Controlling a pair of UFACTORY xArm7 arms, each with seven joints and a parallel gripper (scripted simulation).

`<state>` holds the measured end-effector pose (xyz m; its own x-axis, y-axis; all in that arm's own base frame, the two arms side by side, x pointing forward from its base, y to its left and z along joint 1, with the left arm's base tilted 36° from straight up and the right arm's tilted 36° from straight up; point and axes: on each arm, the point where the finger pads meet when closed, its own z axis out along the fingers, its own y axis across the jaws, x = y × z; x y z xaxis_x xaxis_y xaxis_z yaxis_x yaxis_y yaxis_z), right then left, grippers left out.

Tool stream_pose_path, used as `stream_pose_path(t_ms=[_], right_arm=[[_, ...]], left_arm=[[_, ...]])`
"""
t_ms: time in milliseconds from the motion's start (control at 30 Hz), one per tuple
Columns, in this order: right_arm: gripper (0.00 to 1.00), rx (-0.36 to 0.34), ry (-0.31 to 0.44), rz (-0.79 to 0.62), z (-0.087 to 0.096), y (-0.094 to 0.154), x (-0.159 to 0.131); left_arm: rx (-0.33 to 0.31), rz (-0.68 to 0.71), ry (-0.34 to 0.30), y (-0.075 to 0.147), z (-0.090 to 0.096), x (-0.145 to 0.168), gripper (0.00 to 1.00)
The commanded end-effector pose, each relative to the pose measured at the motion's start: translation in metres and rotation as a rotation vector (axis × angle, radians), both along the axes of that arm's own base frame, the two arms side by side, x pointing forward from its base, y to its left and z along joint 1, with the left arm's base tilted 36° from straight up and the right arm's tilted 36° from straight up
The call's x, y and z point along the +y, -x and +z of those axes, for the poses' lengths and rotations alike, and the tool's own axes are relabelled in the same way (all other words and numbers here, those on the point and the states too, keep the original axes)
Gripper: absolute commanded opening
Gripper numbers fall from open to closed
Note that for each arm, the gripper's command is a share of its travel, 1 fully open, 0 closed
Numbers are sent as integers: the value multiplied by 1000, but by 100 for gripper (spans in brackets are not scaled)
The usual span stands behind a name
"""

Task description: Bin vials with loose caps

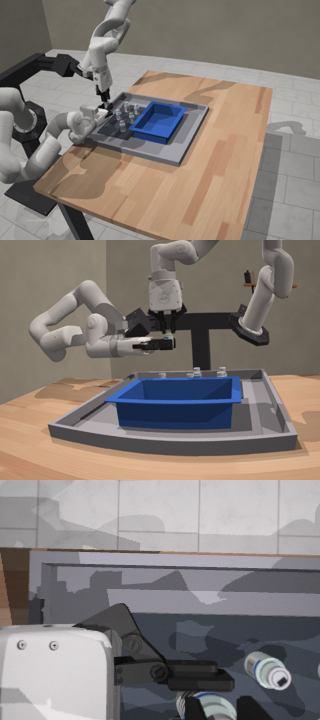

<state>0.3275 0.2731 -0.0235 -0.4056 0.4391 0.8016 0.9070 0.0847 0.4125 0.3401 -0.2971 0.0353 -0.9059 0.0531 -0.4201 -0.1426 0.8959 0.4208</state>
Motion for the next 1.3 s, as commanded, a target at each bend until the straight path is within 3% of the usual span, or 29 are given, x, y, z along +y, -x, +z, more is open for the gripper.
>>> stream_pose_path(t_ms=[0,1267], right_arm=[[0,-2,-2,3,2,1,1],[0,-1,-2,4,2,1,1]], left_arm=[[-1,-4,5,0,1,-3,23],[-49,81,45,0,1,-3,23]])
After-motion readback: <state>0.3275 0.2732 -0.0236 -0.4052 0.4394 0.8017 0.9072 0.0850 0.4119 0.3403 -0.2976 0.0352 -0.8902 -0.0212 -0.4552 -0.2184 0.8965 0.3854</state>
